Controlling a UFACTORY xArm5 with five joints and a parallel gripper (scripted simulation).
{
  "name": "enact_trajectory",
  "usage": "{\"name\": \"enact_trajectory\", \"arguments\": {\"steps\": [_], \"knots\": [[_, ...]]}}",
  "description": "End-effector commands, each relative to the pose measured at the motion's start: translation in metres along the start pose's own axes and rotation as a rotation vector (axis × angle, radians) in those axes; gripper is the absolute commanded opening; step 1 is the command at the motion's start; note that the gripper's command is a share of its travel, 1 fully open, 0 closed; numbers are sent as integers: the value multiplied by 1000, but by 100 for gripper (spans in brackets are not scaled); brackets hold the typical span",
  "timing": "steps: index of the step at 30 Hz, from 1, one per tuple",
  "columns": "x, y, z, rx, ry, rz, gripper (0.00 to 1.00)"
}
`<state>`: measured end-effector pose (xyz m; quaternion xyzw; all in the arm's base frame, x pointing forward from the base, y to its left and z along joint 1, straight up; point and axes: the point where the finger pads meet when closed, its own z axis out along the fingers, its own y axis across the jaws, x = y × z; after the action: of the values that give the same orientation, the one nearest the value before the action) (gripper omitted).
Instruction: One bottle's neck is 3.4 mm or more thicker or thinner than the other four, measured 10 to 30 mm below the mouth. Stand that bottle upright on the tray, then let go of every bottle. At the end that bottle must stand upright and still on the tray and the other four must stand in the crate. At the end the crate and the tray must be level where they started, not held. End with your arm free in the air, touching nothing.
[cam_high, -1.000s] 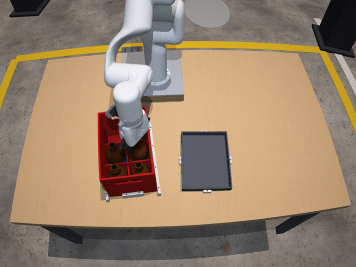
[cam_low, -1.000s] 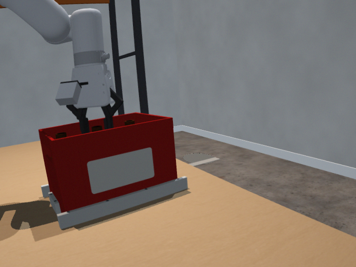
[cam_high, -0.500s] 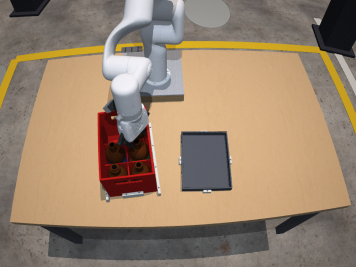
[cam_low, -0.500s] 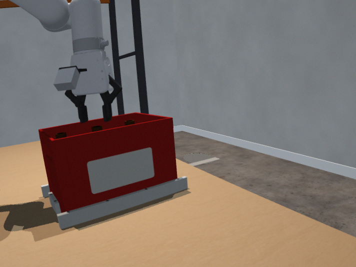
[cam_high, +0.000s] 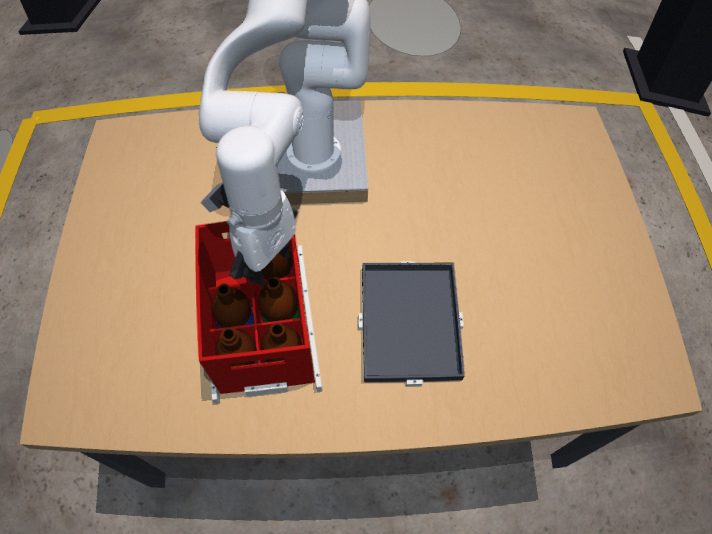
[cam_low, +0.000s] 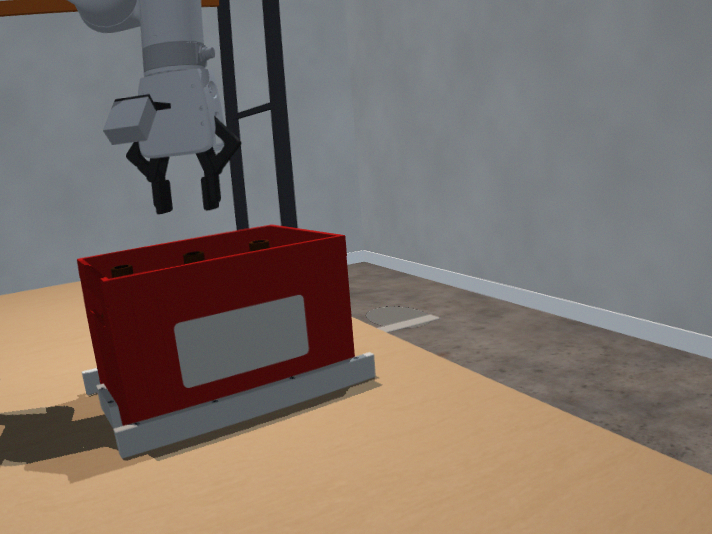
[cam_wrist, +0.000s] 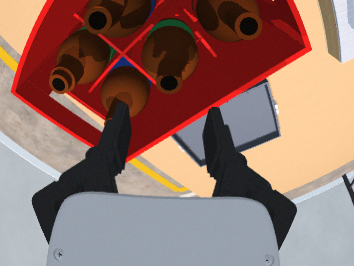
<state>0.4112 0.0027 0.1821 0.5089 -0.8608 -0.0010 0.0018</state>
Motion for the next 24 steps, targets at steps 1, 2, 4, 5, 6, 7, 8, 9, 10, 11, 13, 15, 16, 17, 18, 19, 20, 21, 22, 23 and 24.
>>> {"name": "enact_trajectory", "arguments": {"steps": [1,2,4,5,6,7,8,9,10,11,13,15,16,17,18,19,20,21,22,23,24], "knots": [[0,-1,-8,2,-1,0,65],[0,-1,-9,2,-1,0,65],[0,-1,-10,2,-1,0,65],[0,-1,-10,2,-1,0,65],[0,-1,-10,2,-1,0,65],[0,-1,-11,2,-1,0,65],[0,-1,-11,2,-1,0,65],[0,-1,-11,2,-1,0,65],[0,-1,-11,2,-1,0,65],[0,-1,-11,2,-1,0,0],[0,-1,-11,2,-1,0,0],[0,-1,-11,2,-1,0,0],[0,-1,-11,2,-1,0,0],[0,-1,-11,2,-1,0,0],[0,-1,-11,2,-1,0,0],[0,-1,-11,2,-1,0,0],[0,-1,-11,2,-1,0,0],[0,-1,-11,2,-1,0,0],[0,-1,-11,2,-1,0,0],[0,-1,-11,2,-1,0,0],[0,-1,-11,2,-1,0,0]]}}
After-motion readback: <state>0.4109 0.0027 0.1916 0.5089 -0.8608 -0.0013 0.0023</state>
